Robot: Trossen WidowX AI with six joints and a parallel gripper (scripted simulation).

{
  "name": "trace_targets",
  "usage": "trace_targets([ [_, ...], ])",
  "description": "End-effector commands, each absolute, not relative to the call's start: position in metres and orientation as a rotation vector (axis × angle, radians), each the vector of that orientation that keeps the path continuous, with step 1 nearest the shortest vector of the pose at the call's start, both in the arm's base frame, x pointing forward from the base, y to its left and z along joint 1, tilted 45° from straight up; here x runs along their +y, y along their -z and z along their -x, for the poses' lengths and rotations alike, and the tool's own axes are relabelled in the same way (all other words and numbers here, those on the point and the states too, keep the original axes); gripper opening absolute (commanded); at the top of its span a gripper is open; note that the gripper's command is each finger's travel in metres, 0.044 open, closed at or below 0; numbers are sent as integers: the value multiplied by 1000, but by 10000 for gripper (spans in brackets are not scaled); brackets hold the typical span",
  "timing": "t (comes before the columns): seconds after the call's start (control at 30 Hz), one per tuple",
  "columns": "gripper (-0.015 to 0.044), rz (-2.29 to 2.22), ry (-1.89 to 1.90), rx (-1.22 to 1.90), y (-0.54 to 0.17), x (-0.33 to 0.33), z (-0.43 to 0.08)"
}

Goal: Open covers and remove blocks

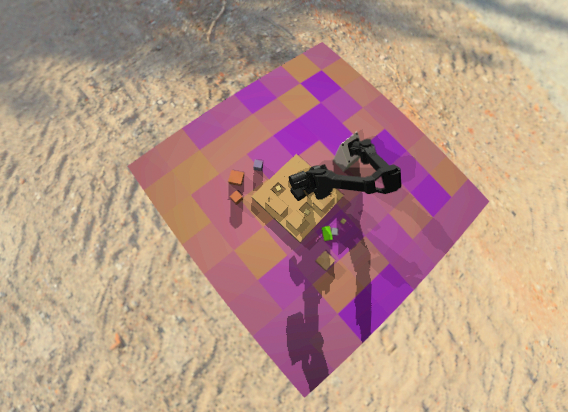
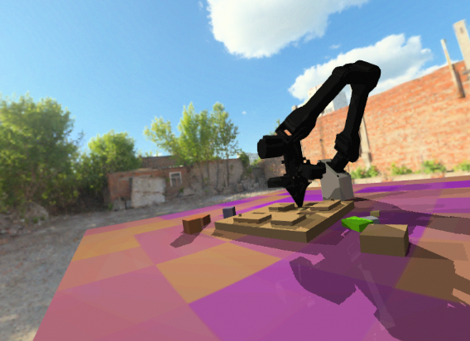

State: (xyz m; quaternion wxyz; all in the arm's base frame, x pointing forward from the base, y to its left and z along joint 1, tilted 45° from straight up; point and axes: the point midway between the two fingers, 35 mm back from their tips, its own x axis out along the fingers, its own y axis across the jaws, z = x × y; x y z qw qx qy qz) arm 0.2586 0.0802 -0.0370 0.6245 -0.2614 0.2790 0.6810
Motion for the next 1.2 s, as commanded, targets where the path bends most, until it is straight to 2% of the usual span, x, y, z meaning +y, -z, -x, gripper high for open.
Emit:
trace_targets([
  [0.0,0,605,-1561,634,33,76,-261],
  [1.17,0,603,-1560,634,35,78,-260],
])
